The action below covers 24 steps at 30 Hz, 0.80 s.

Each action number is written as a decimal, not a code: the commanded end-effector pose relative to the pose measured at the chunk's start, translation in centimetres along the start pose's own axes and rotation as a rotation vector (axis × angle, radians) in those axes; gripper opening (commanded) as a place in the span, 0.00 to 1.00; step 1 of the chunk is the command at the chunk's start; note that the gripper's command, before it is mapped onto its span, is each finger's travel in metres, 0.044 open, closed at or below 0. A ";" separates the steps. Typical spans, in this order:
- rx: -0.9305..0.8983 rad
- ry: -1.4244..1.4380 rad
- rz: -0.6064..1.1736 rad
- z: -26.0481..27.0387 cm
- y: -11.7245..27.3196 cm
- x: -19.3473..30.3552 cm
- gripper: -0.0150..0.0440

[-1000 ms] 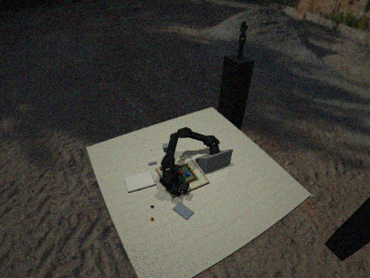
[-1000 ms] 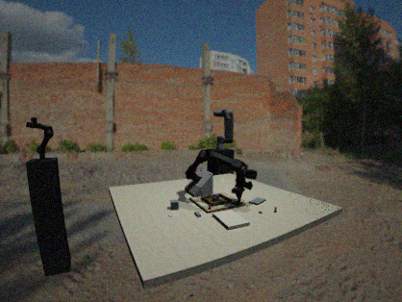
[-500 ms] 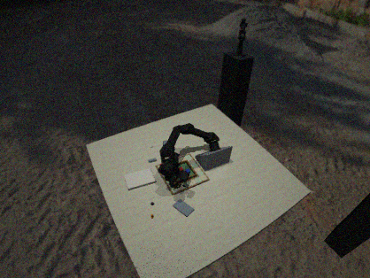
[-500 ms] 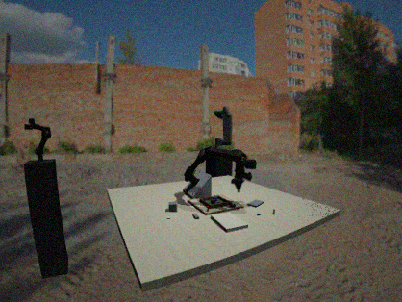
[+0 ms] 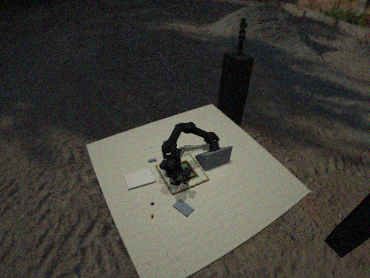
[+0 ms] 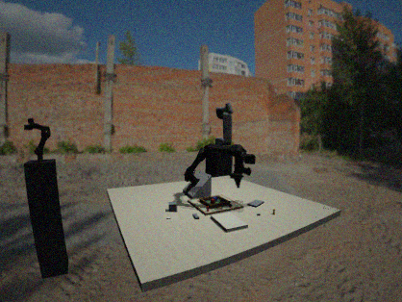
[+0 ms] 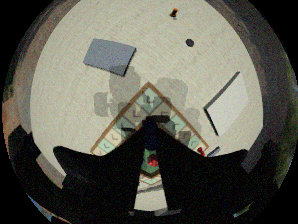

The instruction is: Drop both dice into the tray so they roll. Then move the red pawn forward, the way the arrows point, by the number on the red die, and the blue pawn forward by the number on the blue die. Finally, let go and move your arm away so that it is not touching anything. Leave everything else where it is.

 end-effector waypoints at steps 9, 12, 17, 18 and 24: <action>-0.006 -0.001 -0.004 2.3 -0.7 1.9 0.25; -0.006 0.000 -0.004 2.8 -1.0 2.4 0.25; -0.007 0.000 -0.003 3.6 -1.5 3.4 0.25; -0.007 0.000 -0.003 3.7 -1.6 3.6 0.25; -0.006 0.000 -0.002 4.6 -2.3 5.0 0.25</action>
Point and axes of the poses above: the point midway between the two fingers, 35 mm back from their tips, its own y axis back along the fingers, its own z axis across the jaws, x = y × z, the point moved 10 cm from there along y, back along the fingers, and after that the axes turned 9 degrees about -y, right-handed, at the moved point
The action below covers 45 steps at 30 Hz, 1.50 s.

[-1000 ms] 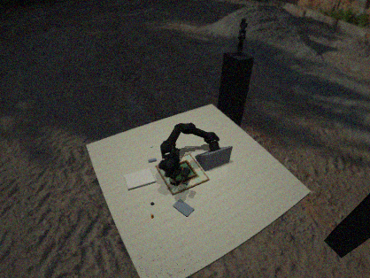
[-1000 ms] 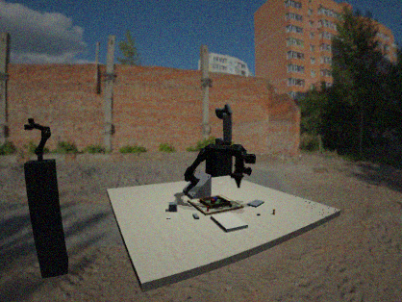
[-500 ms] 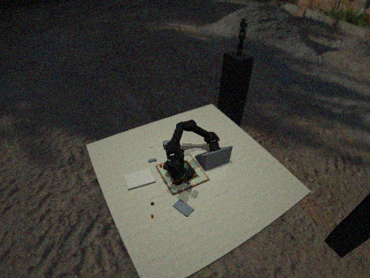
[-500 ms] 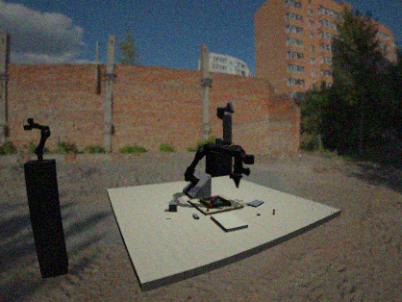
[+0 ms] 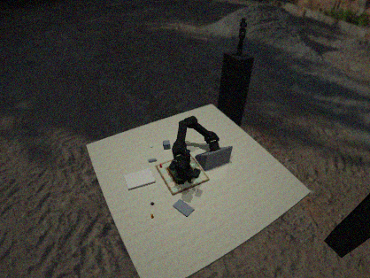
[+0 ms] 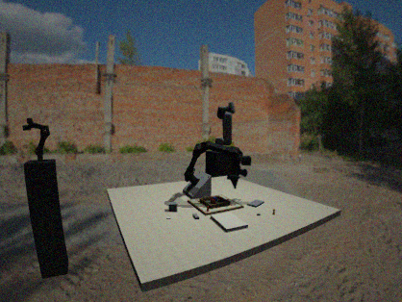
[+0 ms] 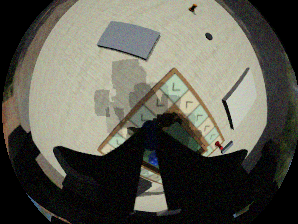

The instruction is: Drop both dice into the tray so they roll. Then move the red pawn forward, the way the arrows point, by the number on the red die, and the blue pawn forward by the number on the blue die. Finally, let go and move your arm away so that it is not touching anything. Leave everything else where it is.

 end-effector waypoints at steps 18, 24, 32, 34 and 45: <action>-0.008 -0.007 -0.002 2.5 -2.4 5.2 0.25; -0.007 -0.005 -0.001 3.3 -3.2 7.0 0.25; -0.005 -0.003 0.001 4.1 -4.4 9.5 0.25; -0.004 -0.002 0.002 4.3 -4.7 10.1 0.25; -0.003 -0.001 0.003 4.5 -7.1 11.2 0.25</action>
Point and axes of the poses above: the point midway between the two fingers, 35 mm back from their tips, its own y axis back along the fingers, its own z axis across the jaws, x = y × z, the point moved 10 cm from there along y, back along the fingers, and after that the axes turned 9 degrees about -y, right-handed, at the moved point
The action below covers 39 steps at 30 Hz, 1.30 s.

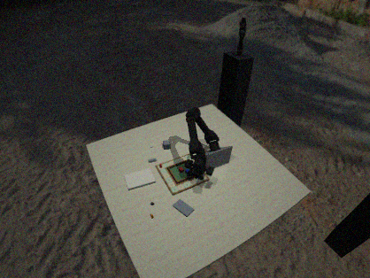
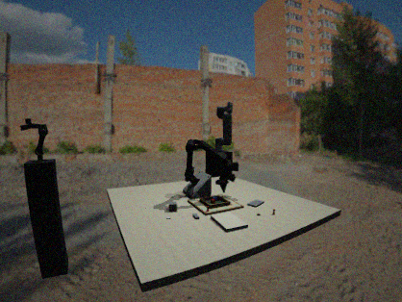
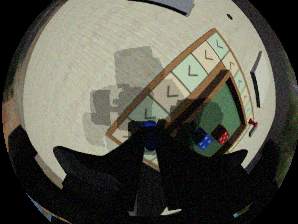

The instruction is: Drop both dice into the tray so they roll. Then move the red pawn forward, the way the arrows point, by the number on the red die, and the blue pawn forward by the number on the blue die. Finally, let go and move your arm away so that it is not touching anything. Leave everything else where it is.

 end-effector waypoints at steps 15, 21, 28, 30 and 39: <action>0.004 0.005 0.005 0.0 -3.7 0.2 0.25; 0.005 0.004 0.005 0.0 -4.5 0.3 0.25; -0.001 -0.001 0.007 0.0 -4.1 0.2 0.57; -0.001 -0.001 0.007 0.0 -4.1 0.2 0.65; 0.003 0.005 0.005 0.1 0.9 0.2 1.00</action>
Point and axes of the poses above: the point midway between the two fingers, 35 mm back from their tips, its own y axis back along the fingers, its own z axis across the jaws, x = y × z, the point moved 10 cm from there along y, back along the fingers, and after that the axes turned 9 degrees about -y, right-handed, at the moved point
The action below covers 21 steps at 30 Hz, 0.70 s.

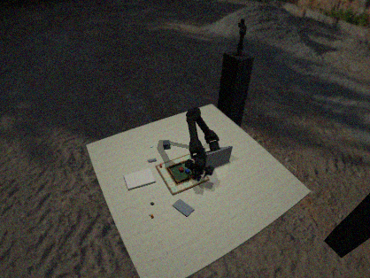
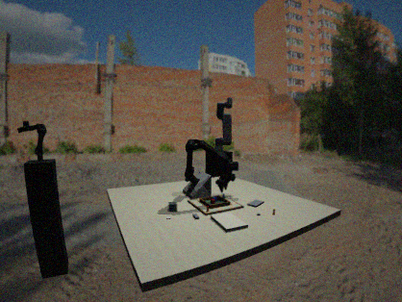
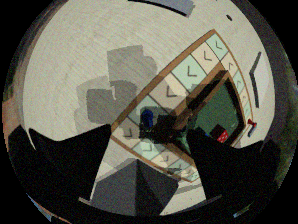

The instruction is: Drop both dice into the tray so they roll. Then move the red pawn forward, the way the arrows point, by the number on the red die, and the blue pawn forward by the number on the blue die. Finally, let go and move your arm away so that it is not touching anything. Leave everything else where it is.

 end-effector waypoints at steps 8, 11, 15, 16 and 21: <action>-0.001 -0.316 0.011 -4.2 5.5 3.8 1.00; 0.001 -0.489 0.013 -6.4 7.6 6.3 1.00; 0.003 -0.628 0.014 -8.1 9.1 8.6 1.00; 0.001 -0.522 0.003 -7.0 8.2 6.8 1.00; 0.001 -0.522 0.003 -7.0 8.2 6.8 1.00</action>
Point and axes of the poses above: the point midway between the two fingers, 35 mm back from their tips, its own y axis back along the fingers, its own z axis across the jaws, x = y × z, the point moved 10 cm from there along y, back along the fingers, and after that the axes turned 9 degrees about -y, right-handed, at the moved point
